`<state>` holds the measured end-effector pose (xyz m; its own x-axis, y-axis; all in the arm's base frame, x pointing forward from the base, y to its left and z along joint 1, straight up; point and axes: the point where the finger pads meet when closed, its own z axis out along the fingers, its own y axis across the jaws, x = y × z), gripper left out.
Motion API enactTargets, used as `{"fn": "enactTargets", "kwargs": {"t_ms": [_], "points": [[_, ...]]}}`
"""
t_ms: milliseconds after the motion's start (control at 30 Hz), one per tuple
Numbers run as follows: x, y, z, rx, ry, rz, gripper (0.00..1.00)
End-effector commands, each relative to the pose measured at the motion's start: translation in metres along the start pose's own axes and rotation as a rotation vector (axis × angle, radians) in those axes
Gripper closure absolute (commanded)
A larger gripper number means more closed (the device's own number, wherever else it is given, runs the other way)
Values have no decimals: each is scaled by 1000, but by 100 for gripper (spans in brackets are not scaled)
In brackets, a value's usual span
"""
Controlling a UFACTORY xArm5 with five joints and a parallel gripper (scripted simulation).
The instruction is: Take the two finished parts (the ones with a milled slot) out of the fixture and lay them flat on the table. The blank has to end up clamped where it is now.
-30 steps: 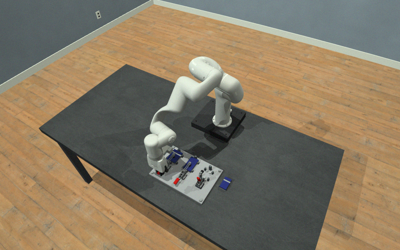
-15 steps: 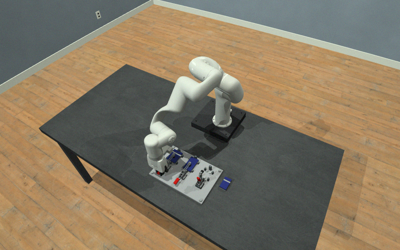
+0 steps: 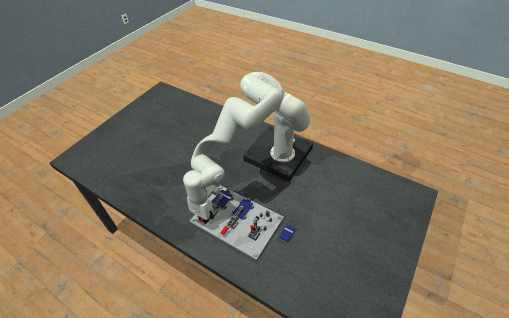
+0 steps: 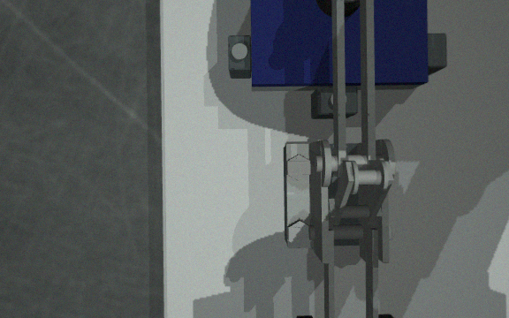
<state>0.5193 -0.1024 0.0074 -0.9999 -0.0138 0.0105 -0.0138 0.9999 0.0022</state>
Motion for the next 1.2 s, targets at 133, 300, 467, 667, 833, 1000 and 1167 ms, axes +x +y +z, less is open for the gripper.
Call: {"fn": "enactTargets", "kwargs": {"t_ms": [133, 300, 467, 667, 833, 1000, 1167], "points": [[-1, 0, -2, 1, -4, 0, 100], [-1, 0, -2, 1, -4, 0, 100], [-1, 0, -3, 1, -4, 0, 100], [-1, 0, -4, 1, -4, 0, 100], [0, 0, -6, 1, -4, 0, 100], [1, 0, -8, 1, -4, 0, 100], [2, 0, -10, 1, -4, 0, 100]]}}
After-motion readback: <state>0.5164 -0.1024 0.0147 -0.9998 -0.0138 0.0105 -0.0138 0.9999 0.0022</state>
